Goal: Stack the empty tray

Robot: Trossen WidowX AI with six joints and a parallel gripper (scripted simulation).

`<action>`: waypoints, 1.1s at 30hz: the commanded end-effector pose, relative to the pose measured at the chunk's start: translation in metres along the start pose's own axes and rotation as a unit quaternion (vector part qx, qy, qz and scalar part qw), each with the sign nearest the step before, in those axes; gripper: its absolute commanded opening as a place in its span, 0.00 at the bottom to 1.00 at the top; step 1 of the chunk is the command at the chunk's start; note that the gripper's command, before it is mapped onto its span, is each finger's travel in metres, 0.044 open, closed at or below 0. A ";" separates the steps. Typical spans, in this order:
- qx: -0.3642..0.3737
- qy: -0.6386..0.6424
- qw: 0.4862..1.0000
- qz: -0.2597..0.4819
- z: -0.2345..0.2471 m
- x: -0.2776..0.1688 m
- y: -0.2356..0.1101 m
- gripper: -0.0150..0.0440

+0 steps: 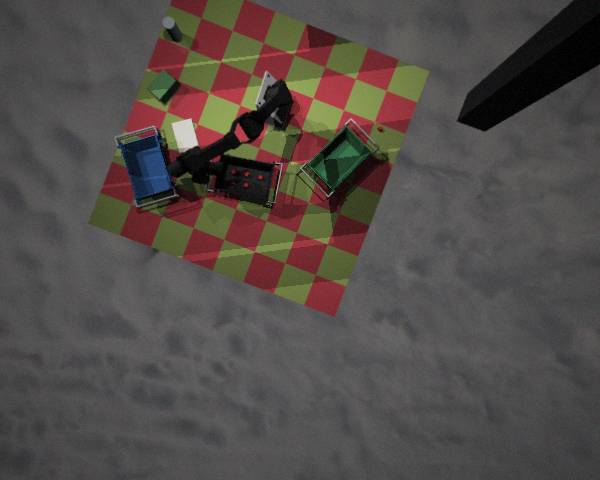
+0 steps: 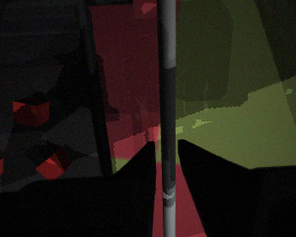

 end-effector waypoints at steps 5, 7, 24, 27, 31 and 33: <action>0.005 0.005 1.000 0.002 0.001 -0.002 0.004 0.39; 0.005 0.005 1.000 0.002 0.001 -0.002 0.003 0.39; 0.005 0.006 1.000 0.002 0.039 0.002 -0.031 0.39; 0.006 0.006 1.000 0.002 0.047 0.003 -0.030 0.39; 0.006 0.006 1.000 0.002 0.058 0.005 -0.025 0.39; 0.006 0.006 1.000 0.002 0.064 0.005 -0.021 0.39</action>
Point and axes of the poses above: the point midway between the two fingers, 35 mm back from their tips, its own y axis out along the fingers, its own z axis across the jaws, x = y × z, the point moved 3 cm from there along -y, back along the fingers, and after that the axes turned 6 degrees about -y, right-handed, at the moved point
